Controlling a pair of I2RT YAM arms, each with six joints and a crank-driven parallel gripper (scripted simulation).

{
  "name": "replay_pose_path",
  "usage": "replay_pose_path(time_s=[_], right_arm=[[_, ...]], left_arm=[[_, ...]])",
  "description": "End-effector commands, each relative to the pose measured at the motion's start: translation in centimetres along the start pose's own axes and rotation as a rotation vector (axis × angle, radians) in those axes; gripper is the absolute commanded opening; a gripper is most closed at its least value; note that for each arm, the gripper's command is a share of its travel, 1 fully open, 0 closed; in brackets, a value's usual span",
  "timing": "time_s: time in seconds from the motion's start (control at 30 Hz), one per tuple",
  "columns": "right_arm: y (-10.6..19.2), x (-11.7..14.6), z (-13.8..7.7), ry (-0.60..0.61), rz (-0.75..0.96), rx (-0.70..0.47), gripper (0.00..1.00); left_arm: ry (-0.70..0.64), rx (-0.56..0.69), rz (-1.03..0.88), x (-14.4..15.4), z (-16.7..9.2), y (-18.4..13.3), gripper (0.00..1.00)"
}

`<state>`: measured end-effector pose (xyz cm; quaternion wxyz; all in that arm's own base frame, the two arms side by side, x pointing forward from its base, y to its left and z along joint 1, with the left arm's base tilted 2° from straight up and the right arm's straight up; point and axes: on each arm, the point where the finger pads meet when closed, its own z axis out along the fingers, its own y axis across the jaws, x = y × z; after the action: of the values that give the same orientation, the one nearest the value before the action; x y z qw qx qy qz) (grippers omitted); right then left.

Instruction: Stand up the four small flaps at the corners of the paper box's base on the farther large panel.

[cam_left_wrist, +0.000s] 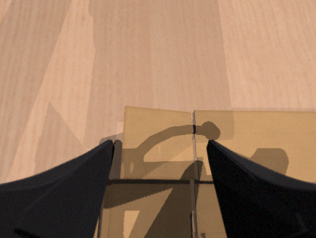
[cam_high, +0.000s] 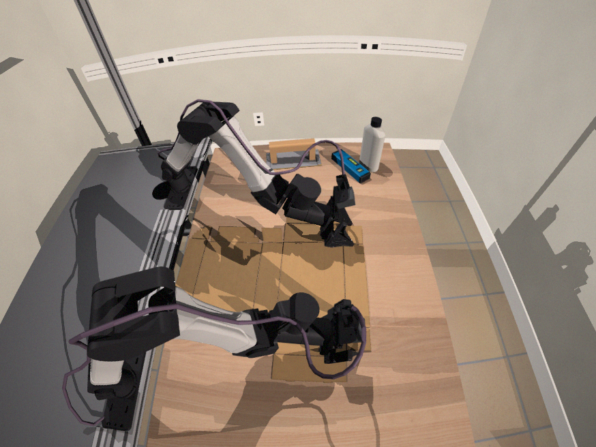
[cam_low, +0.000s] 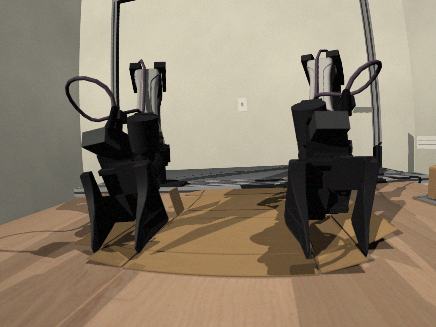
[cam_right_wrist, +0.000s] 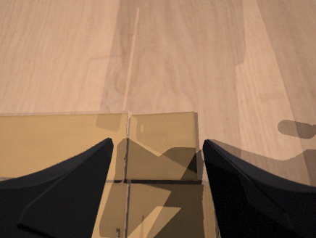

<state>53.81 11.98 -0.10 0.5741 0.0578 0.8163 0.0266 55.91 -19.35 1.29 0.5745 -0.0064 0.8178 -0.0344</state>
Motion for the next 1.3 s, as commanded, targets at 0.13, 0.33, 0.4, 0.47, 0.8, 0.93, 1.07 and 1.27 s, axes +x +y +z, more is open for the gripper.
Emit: replay_pose_path(time_s=[0.13, 0.33, 0.4, 0.47, 0.8, 0.93, 1.07, 1.27], right_arm=[[0.1, 0.9, 0.6, 0.008, 0.002, 0.006, 0.81], [0.0, 1.0, 0.6, 0.009, 0.002, 0.009, 0.81], [-0.3, 1.2, 0.6, 0.014, 0.004, 0.018, 0.81], [-0.8, 1.5, 0.5, 0.019, 0.005, 0.028, 0.81], [-1.4, 1.4, 0.6, 0.022, 0.007, 0.046, 0.81], [-1.5, 1.4, 0.7, 0.021, 0.010, 0.051, 0.81], [-1.7, 1.8, 0.4, 0.030, 0.007, 0.053, 0.81], [-0.7, 1.1, 0.7, 0.012, 0.012, 0.041, 0.81]], left_arm=[[-0.020, -0.010, 0.023, -0.4, 0.4, -0.3, 0.81], [-0.004, -0.019, 0.050, 0.3, 0.6, -0.3, 0.81], [0.002, -0.021, 0.066, 0.5, 0.7, -0.3, 0.81], [0.002, -0.021, 0.074, 0.5, 0.8, -0.3, 0.81], [0.002, -0.023, 0.108, 0.6, 1.1, -0.6, 0.81], [0.002, -0.039, 0.152, 0.7, 1.2, -0.7, 0.81], [0.011, -0.047, 0.176, 1.3, 1.0, -0.5, 0.81], [0.013, -0.053, 0.174, 1.3, 1.1, -0.1, 0.81]])
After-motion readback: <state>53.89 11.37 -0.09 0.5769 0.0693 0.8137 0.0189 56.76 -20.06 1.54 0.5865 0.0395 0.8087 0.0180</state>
